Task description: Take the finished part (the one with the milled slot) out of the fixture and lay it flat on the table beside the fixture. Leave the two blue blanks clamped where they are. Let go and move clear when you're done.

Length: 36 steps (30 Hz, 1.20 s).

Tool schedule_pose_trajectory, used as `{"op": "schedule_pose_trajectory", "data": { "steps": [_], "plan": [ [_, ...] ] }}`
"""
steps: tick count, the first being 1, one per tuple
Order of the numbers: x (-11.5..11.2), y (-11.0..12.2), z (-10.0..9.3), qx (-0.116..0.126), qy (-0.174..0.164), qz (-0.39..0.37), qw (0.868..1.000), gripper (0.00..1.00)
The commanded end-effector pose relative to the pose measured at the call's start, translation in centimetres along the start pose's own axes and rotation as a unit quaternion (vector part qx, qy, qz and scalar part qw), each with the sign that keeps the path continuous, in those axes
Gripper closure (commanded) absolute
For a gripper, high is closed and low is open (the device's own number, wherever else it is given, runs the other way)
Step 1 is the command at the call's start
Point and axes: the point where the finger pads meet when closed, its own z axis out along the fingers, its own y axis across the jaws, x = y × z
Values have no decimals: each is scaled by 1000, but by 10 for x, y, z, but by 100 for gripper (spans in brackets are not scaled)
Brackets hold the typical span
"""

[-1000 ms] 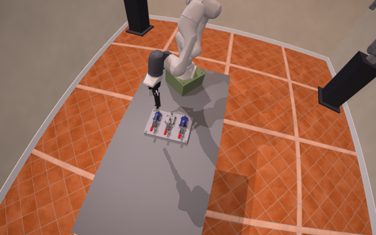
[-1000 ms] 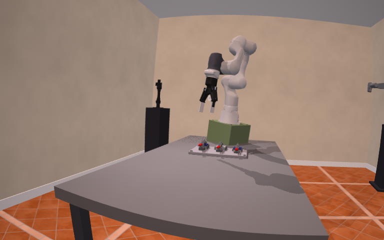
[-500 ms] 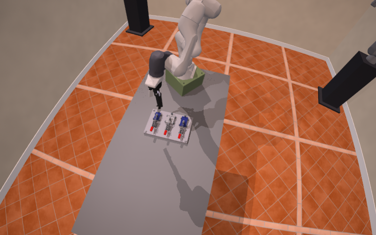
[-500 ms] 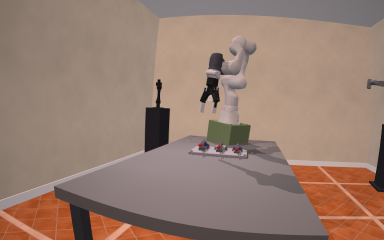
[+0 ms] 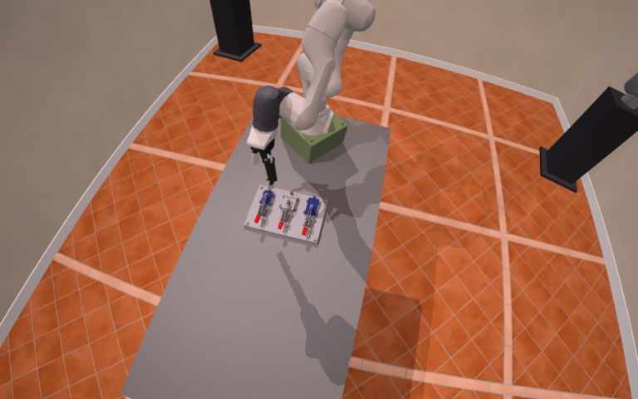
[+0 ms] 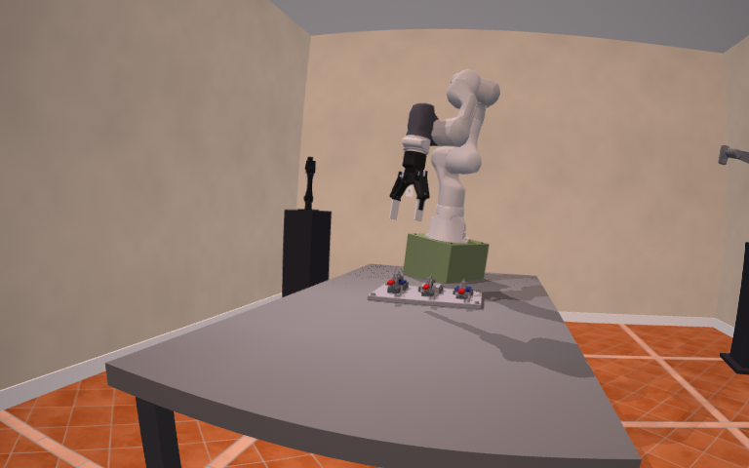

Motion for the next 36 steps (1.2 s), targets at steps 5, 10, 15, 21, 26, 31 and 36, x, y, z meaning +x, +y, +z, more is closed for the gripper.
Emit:
{"op": "schedule_pose_trajectory", "data": {
  "steps": [5,10,15,21,26,31,36],
  "plan": [
    [-10,-5,3,1,-9,-44,999,0],
    [-10,-5,3,1,-9,-44,999,0],
    [-10,-5,3,1,-9,-44,999,0],
    [-18,-10,5,3,-15,-80,997,0],
    [-18,-10,5,3,-15,-80,997,0],
    [-18,-10,5,3,-15,-80,997,0],
    [-18,-10,5,3,-15,-80,997,0]
  ]
}}
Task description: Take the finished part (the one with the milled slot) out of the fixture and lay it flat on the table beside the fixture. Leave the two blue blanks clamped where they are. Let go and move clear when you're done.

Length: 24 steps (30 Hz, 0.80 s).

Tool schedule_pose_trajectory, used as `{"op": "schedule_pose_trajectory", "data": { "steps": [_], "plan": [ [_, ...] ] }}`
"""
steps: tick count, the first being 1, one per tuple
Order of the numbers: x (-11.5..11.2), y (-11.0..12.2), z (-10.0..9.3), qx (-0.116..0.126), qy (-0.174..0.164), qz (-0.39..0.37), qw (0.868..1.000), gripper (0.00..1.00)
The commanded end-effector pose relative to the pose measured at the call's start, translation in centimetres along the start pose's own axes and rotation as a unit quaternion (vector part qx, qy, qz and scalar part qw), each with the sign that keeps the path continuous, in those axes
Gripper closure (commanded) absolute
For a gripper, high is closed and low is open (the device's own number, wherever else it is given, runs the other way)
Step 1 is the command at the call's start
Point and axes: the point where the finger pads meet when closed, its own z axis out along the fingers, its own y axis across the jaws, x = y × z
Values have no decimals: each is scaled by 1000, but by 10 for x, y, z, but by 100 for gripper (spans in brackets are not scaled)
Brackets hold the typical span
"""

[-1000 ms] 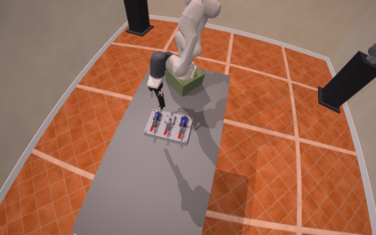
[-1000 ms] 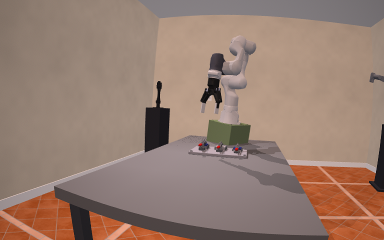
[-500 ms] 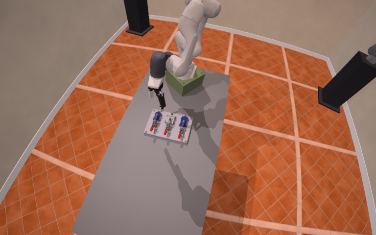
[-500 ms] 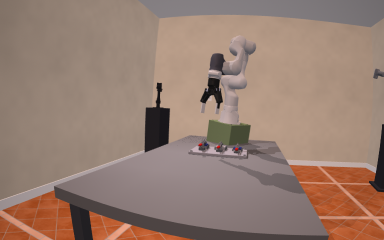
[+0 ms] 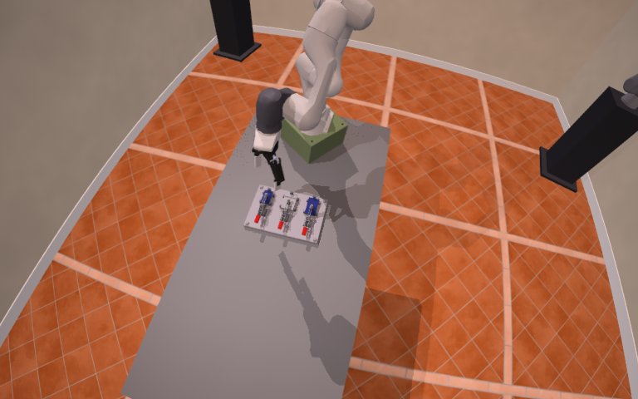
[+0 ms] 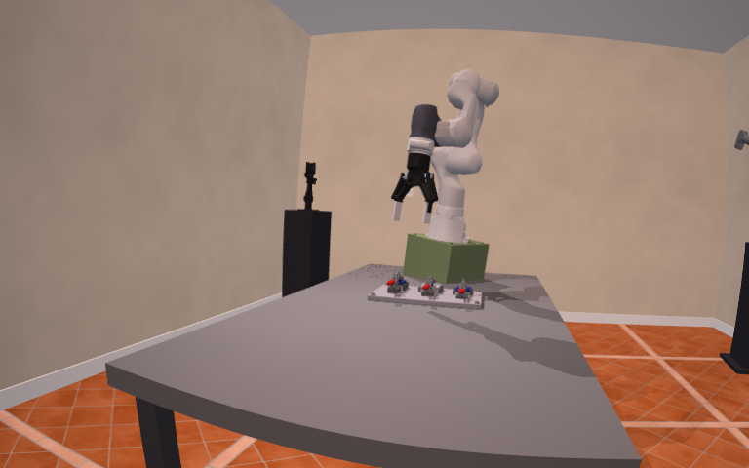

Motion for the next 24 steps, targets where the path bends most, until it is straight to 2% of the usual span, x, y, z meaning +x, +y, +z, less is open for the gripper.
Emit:
{"op": "schedule_pose_trajectory", "data": {
  "steps": [1,3,4,22,23,24],
  "plan": [
    [-3,1,2,-1,-3,-9,1000,0],
    [-3,1,2,-1,-3,-9,1000,0],
    [-9,-5,4,1,-9,-43,999,0],
    [-9,-5,4,1,-9,-43,999,0],
    [-16,-10,6,3,-15,-75,997,0],
    [-16,-10,6,3,-15,-75,997,0]
  ]
}}
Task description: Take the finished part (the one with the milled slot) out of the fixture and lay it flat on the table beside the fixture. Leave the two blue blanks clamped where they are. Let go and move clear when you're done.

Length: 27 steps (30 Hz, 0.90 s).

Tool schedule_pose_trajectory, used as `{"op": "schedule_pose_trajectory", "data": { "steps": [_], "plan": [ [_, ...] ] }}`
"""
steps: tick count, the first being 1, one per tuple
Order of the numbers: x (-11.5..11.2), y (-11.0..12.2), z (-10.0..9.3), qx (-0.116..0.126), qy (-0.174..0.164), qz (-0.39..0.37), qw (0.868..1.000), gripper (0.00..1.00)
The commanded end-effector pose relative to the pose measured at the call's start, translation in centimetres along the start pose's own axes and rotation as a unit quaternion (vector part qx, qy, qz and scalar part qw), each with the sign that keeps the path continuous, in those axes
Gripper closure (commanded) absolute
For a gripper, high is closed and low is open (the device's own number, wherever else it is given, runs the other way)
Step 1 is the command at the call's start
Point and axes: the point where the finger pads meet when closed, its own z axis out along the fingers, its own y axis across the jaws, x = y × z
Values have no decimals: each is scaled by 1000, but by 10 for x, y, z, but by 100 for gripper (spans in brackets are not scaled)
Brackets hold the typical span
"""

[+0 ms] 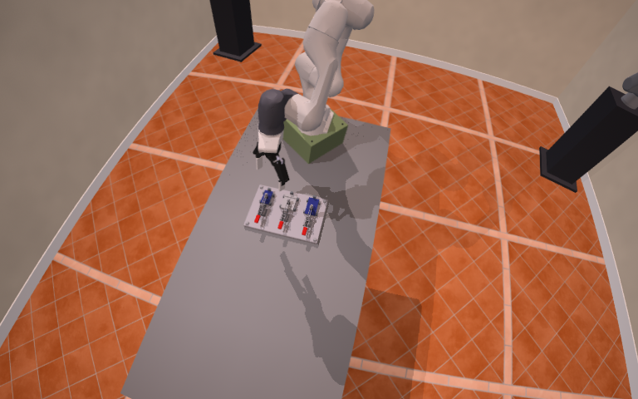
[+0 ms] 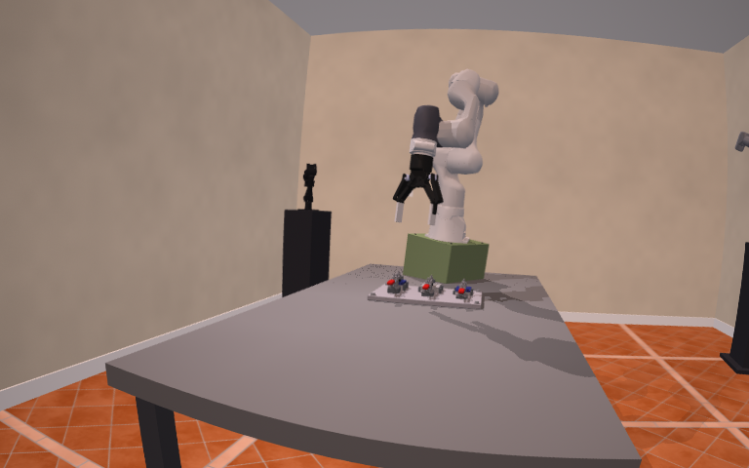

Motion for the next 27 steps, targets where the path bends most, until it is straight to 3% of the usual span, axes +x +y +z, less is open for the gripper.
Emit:
{"op": "schedule_pose_trajectory", "data": {
  "steps": [1,27],
  "plan": [
    [-7,-2,3,0,-7,-31,999,0],
    [-13,-8,5,2,-12,-62,998,0]
  ]
}}
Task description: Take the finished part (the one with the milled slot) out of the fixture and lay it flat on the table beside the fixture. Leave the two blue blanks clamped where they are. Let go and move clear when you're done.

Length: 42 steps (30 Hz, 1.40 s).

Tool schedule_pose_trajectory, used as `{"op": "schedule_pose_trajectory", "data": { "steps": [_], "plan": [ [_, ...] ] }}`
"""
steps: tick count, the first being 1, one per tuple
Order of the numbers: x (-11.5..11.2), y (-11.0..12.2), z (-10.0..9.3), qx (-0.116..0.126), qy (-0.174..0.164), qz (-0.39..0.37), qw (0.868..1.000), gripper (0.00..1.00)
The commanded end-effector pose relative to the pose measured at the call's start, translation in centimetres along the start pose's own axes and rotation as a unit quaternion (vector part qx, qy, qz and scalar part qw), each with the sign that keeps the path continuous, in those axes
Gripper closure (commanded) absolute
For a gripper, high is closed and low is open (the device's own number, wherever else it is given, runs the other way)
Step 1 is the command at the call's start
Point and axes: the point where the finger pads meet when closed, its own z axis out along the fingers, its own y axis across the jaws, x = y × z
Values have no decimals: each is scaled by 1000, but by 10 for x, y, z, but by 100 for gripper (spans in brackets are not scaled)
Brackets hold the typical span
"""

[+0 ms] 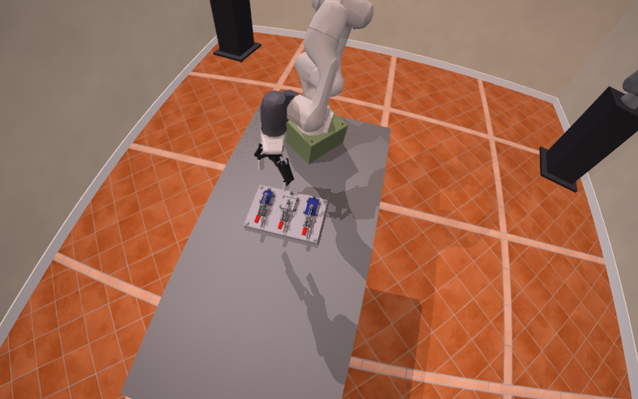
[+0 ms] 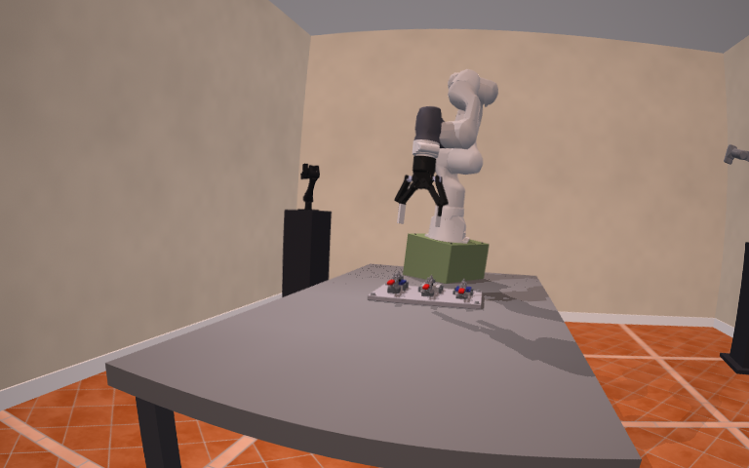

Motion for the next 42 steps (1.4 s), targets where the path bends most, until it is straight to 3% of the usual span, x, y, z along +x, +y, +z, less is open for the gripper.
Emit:
{"op": "schedule_pose_trajectory", "data": {
  "steps": [1,42],
  "plan": [
    [-3,1,2,-1,-4,-14,1000,0],
    [-13,-9,6,3,-13,-70,997,0]
  ]
}}
